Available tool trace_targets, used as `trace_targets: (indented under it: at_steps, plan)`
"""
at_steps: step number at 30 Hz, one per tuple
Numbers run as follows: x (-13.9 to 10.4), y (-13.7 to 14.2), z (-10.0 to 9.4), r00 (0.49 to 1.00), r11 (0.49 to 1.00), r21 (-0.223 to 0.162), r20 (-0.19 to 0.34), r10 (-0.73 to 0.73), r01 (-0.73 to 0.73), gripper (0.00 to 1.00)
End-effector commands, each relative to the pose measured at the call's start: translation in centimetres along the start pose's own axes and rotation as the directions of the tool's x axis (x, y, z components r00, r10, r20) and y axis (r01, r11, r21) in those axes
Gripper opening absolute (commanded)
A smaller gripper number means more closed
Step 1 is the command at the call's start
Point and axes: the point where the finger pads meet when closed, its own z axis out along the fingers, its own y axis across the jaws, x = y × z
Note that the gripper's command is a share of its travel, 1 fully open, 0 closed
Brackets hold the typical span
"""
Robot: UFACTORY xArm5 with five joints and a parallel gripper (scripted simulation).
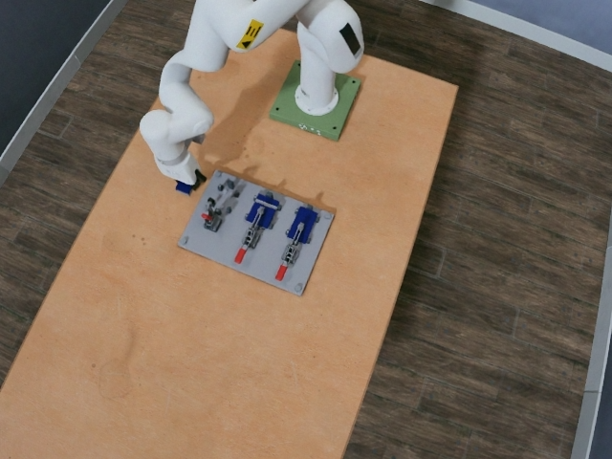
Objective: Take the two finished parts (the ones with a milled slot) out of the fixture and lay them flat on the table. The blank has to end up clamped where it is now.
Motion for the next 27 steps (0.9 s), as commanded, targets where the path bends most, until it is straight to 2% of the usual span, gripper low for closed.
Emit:
trace_targets:
  at_steps: [1,27]
  plan:
    - [-0.13,-0.08,0.25,1.0,1.0,0.002,0.003,0.0,0.0,0.0]
    - [-0.13,-0.08,0.74,1.0,1.0,0.002,0.003,0.0,0.0,0.0]
